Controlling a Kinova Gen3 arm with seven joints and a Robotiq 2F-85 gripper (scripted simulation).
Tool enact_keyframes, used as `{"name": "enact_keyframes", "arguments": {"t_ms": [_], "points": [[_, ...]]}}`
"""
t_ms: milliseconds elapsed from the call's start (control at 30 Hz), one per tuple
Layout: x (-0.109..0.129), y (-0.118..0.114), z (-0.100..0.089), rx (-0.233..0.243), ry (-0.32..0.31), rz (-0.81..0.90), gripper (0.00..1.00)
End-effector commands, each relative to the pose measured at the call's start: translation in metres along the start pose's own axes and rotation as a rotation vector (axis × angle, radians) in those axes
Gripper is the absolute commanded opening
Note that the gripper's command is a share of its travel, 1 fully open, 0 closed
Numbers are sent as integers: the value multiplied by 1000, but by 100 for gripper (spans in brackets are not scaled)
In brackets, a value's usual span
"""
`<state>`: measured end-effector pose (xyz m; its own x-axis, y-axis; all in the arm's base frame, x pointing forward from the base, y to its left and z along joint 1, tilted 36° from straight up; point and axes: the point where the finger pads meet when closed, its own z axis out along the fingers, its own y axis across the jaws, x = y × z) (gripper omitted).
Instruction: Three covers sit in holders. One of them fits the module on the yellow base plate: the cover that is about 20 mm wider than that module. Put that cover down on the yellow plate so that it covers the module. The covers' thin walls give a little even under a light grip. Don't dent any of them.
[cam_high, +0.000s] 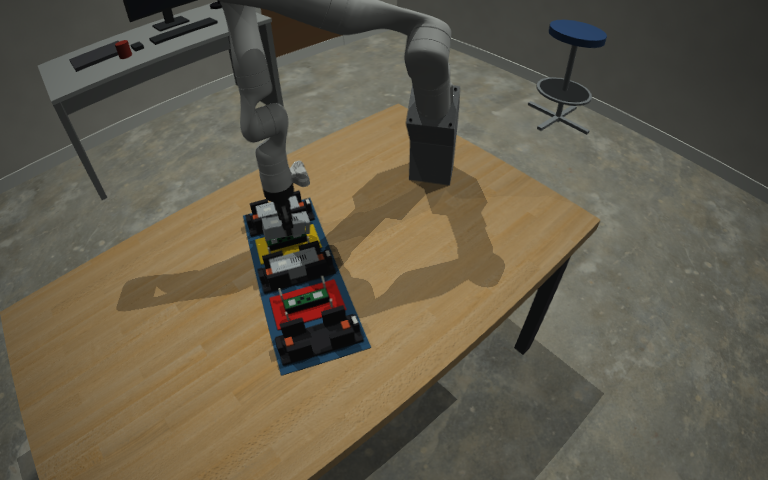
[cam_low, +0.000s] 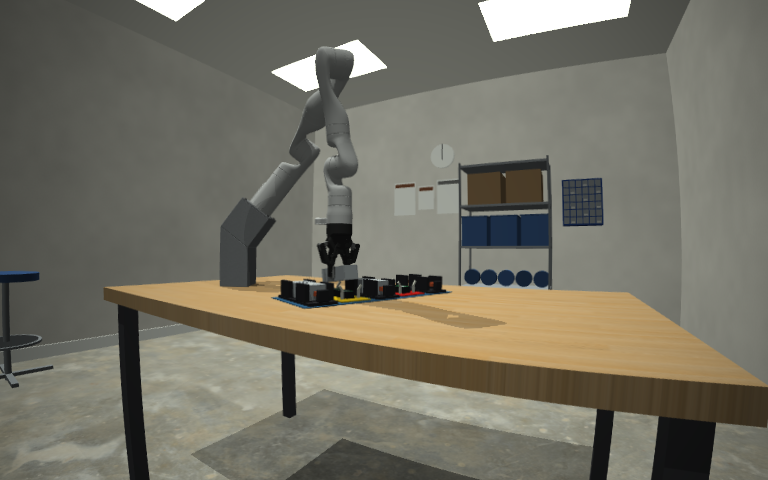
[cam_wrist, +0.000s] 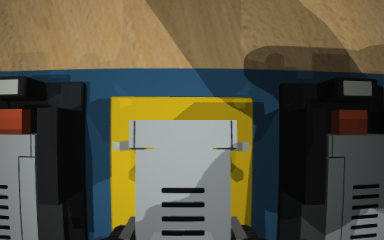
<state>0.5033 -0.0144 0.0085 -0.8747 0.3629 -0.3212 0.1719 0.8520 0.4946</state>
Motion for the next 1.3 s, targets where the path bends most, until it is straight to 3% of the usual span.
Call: {"name": "enact_keyframes", "arguments": {"t_ms": [0,1267], "points": [[-2,-1,1,2,-3,0,0],[-4,-2,5,2,-5,2,0]]}}
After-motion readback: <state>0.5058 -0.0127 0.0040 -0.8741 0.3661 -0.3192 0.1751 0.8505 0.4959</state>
